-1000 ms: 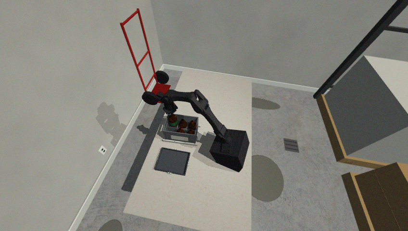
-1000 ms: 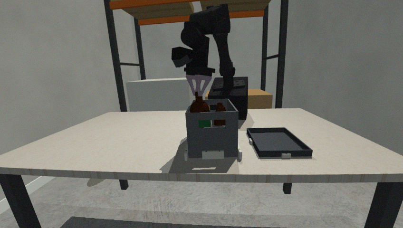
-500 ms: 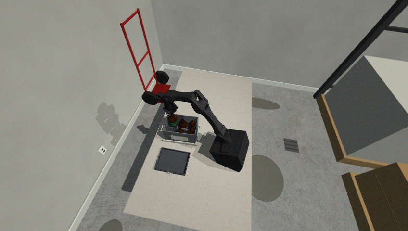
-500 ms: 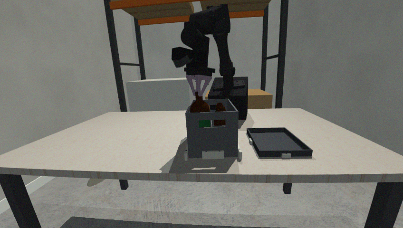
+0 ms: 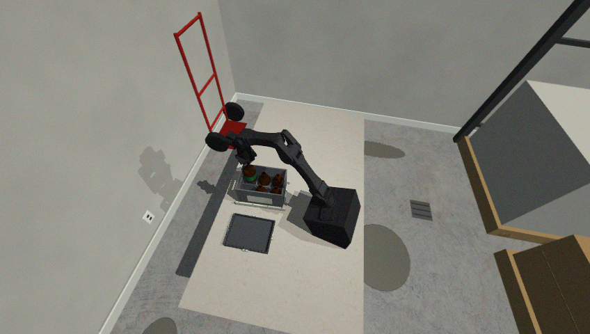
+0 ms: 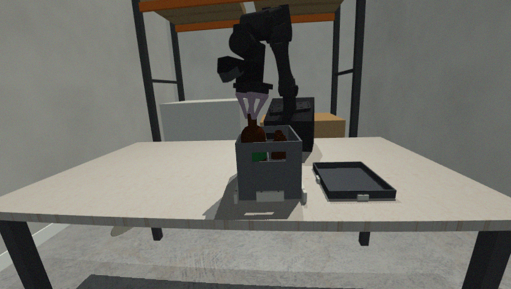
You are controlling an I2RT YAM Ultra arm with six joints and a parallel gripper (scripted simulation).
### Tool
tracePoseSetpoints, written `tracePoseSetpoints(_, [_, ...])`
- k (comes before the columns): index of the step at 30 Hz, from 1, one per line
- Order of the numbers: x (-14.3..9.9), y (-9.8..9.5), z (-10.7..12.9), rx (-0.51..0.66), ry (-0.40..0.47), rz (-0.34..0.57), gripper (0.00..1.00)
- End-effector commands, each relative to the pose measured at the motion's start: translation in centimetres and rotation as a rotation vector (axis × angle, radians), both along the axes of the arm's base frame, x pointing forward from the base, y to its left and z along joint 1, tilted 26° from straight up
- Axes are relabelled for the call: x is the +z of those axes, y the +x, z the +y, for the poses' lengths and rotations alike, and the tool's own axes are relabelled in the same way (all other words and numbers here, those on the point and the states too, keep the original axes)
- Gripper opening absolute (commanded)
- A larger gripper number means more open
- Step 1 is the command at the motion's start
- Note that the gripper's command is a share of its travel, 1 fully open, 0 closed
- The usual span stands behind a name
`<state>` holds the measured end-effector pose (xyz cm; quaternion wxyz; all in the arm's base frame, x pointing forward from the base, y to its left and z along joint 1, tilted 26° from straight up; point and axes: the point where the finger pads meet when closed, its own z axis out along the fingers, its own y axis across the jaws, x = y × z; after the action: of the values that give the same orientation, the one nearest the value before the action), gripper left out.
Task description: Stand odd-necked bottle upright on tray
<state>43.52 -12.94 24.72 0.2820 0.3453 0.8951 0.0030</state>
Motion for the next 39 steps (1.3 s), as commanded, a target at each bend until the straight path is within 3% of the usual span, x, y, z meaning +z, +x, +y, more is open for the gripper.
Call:
tracePoseSetpoints(1, [3.8,-0.6,-0.5,-0.009,-0.029,-0.073,0.0])
tracePoseSetpoints(39, [6.5,-1.8,-0.2,-0.009,-0.03,-0.077,0.0])
